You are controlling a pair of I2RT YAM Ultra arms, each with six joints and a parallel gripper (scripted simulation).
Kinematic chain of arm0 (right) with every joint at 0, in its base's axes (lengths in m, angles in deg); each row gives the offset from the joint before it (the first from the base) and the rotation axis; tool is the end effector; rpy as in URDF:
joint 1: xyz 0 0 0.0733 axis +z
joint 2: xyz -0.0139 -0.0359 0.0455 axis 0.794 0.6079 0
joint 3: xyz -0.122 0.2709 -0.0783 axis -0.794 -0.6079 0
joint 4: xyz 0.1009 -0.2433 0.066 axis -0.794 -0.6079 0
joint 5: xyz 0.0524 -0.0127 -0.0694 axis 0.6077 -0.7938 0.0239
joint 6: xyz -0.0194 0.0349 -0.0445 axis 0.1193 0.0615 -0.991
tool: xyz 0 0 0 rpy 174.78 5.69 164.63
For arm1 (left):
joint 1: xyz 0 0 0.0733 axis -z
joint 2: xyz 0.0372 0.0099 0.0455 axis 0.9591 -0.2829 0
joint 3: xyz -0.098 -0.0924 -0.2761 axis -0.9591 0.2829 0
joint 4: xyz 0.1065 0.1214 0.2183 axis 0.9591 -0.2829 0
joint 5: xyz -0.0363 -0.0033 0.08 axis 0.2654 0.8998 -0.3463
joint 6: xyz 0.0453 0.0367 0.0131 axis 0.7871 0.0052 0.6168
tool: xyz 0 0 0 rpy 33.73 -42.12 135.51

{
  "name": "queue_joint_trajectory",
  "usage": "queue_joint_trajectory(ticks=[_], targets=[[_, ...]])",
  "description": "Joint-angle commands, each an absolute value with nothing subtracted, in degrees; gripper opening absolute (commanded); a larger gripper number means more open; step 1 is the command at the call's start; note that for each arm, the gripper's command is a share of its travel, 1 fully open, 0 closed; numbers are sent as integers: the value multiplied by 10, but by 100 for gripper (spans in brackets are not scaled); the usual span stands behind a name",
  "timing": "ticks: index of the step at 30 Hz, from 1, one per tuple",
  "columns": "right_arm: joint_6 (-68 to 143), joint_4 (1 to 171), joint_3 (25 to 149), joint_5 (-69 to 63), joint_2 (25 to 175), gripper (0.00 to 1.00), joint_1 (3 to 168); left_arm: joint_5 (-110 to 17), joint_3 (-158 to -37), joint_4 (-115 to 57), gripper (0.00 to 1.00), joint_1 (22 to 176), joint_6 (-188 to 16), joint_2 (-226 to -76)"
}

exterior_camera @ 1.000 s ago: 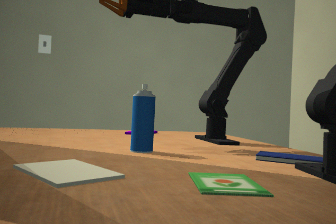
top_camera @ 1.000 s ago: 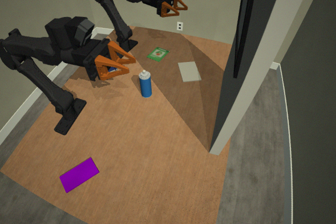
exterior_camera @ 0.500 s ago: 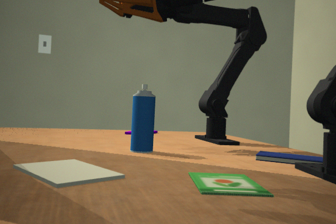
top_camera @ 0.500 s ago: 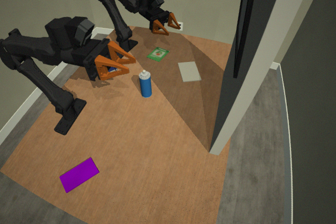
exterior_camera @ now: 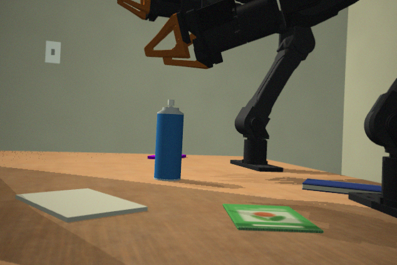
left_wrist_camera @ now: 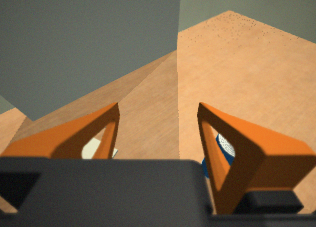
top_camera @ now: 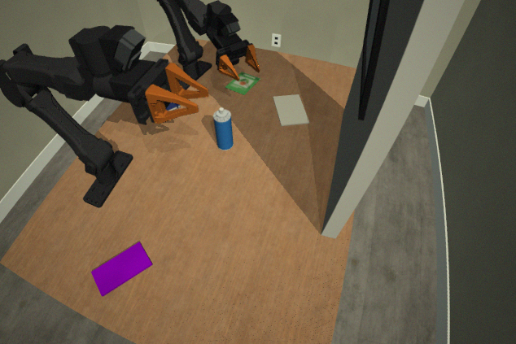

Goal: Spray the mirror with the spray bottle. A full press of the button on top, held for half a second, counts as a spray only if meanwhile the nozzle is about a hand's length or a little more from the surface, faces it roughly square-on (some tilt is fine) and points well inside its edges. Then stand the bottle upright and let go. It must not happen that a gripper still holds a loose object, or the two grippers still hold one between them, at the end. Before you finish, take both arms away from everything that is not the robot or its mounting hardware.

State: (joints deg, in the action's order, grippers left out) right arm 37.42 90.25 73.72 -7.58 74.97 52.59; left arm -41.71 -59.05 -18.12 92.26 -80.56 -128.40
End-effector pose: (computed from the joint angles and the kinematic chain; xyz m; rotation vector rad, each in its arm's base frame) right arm 0.2396 0.0012 0.4387 0.0002 1.5643 0.0014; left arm 0.2263 -0.0812 0.2864 0.4557 1.8326 -0.2936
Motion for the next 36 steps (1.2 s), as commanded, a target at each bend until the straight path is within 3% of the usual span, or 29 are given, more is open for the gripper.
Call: queue_joint_trajectory(ticks=[1, 20, 25, 36], targets=[[372, 912, 761, -76, 751, 37, 519, -401, -563, -167, 69, 944, -797, -1292], [372, 912, 761, -76, 751, 37, 519, -363, -430, -121, 69, 1042, -776, -1299], [372, 912, 761, -76, 751, 37, 519, -390, -429, 20, 69, 1051, -791, -1393], [372, 912, 761, -76, 751, 37, 519, -393, -424, 104, 69, 1058, -794, -1486]])
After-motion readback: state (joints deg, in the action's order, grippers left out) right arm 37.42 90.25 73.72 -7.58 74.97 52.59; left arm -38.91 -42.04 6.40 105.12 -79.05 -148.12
